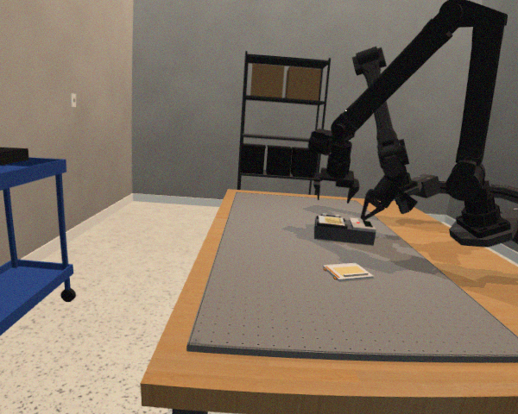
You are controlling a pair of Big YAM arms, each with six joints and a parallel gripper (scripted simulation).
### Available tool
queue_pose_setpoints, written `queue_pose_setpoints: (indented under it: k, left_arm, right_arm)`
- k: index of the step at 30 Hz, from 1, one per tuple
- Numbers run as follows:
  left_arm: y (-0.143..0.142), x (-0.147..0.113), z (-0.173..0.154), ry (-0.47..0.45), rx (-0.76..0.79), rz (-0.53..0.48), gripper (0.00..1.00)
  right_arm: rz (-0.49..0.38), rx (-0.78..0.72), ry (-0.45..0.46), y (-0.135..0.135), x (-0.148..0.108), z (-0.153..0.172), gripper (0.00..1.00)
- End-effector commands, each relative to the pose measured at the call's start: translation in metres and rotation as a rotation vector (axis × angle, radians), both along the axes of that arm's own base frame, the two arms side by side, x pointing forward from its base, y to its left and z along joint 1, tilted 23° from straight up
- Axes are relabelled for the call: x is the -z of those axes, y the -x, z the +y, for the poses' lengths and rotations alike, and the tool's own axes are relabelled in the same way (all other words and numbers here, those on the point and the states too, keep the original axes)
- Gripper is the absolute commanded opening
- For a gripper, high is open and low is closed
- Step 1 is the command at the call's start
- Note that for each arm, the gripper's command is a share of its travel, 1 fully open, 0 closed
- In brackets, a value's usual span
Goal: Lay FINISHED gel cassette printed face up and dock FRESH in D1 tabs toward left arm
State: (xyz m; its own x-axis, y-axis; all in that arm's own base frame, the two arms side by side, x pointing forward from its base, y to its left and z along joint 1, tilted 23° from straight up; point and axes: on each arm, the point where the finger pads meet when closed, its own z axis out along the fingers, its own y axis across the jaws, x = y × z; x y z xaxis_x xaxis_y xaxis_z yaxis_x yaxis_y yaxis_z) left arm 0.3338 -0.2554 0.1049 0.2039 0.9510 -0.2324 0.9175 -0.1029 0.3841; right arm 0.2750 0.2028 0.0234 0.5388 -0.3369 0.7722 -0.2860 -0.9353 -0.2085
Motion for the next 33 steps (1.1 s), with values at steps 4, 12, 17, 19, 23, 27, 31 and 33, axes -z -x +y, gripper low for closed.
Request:
queue_pose_setpoints:
  k: [4, 12, 17, 19, 23, 27, 31, 33]
  left_arm:
    - [-0.003, 0.011, 0.004, -0.008, -0.006, 0.009, 0.98]
    - [-0.003, 0.012, 0.004, -0.008, -0.006, 0.009, 0.98]
    - [-0.003, 0.013, 0.005, -0.014, -0.01, 0.016, 0.98]
    - [-0.004, 0.015, 0.005, -0.014, -0.01, 0.016, 0.98]
    - [-0.006, 0.019, 0.007, -0.014, -0.01, 0.016, 0.98]
    - [-0.006, 0.019, 0.007, -0.014, -0.01, 0.016, 0.98]
    - [-0.006, 0.019, 0.007, -0.014, -0.01, 0.016, 0.98]
    - [-0.006, 0.019, 0.007, -0.014, -0.01, 0.016, 0.98]
  right_arm:
    - [0.113, 0.002, 0.097, 0.019, 0.052, -0.032, 0.0]
    - [0.113, 0.002, 0.097, 0.019, 0.052, -0.032, 0.0]
    - [0.113, 0.002, 0.097, 0.019, 0.052, -0.032, 0.0]
    - [0.113, 0.002, 0.097, 0.019, 0.052, -0.032, 0.0]
    - [0.113, 0.002, 0.097, 0.019, 0.052, -0.032, 0.0]
    - [0.113, 0.002, 0.097, 0.019, 0.052, -0.032, 0.0]
    - [0.113, 0.002, 0.097, 0.019, 0.052, -0.032, 0.0]
    - [0.113, 0.002, 0.097, 0.019, 0.052, -0.032, 0.0]
